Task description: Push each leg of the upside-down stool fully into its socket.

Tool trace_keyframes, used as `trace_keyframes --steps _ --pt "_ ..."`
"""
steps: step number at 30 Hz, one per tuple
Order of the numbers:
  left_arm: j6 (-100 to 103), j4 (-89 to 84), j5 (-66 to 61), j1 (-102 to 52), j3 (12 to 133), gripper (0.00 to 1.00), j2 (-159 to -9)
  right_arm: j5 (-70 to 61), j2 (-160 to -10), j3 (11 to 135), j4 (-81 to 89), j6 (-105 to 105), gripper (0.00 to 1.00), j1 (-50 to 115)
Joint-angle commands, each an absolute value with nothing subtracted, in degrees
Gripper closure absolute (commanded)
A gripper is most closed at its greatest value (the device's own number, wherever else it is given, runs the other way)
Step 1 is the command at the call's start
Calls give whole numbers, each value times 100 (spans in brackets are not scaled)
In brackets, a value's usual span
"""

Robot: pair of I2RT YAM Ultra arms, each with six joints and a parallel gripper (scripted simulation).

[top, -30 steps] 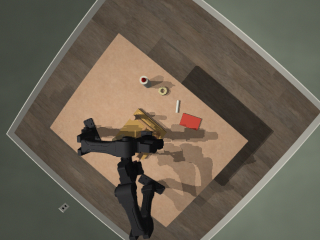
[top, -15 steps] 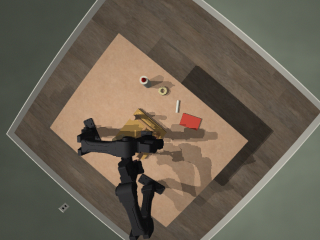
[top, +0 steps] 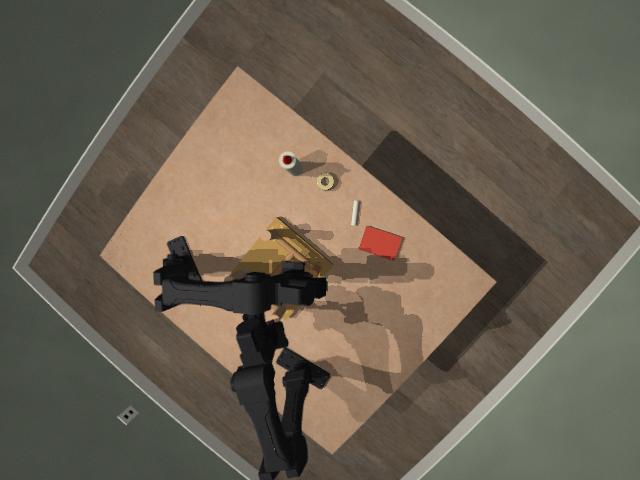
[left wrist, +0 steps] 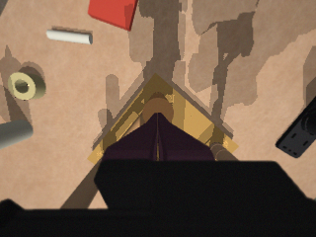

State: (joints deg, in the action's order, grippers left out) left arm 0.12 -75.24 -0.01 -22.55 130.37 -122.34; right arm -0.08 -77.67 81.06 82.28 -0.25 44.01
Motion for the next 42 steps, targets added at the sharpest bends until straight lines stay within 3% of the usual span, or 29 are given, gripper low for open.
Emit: trace_keyframes --steps 1,17,21,42 --pt "-9 -7624 -38 -2308 13290 100 -12172 16 -7755 8272 8217 -5 100 4324" --pt "-8 -8803 -38 -2319 14504 100 -12343 16 -7755 8272 8217 -5 100 4324" --pt "-7 -8354 -38 -2322 14024 100 -12113 16 -7755 8272 8217 -5 100 4324" --pt "-7 -8560 -39 -2322 14404 100 -12256 9 -7668 8457 8463 -9 100 4406"
